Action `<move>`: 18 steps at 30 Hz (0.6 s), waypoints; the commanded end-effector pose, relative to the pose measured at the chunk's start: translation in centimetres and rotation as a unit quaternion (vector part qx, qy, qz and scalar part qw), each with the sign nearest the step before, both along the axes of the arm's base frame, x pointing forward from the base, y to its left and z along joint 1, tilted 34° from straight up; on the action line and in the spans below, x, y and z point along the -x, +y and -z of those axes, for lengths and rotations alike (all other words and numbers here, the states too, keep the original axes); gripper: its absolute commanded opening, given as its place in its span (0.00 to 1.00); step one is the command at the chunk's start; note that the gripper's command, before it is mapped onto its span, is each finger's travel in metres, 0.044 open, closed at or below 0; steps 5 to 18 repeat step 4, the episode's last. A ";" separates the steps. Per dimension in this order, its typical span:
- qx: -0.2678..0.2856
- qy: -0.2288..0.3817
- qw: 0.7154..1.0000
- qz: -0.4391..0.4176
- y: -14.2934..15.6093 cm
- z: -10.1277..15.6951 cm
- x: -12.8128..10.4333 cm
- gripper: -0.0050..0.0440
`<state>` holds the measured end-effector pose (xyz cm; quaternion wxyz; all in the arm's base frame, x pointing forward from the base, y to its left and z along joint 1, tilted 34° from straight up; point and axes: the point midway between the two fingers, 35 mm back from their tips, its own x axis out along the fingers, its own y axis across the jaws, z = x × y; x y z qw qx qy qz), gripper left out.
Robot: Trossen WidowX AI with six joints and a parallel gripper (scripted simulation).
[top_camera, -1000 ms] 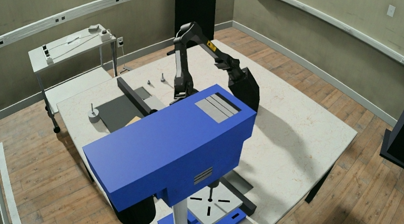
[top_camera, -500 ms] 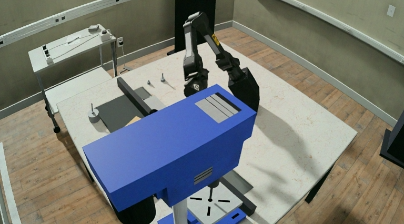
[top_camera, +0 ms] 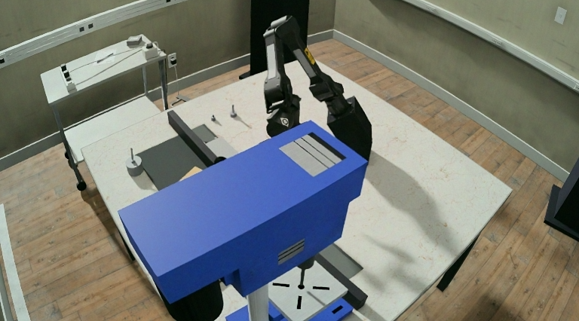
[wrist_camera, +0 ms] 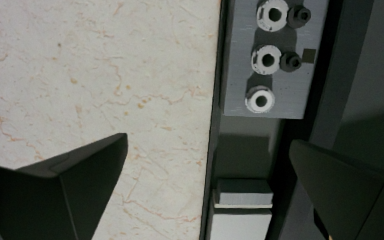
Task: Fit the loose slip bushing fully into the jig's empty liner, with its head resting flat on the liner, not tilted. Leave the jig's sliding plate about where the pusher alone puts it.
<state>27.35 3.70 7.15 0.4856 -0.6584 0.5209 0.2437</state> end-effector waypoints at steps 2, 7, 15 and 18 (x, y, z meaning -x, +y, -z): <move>-0.003 -0.009 1.000 0.000 0.1 -0.5 -0.1 1.00; -0.003 -0.009 1.000 0.000 0.1 -0.5 -0.1 1.00; -0.003 -0.009 1.000 0.000 0.1 -0.5 -0.1 1.00; -0.003 -0.009 1.000 0.000 0.1 -0.5 -0.1 1.00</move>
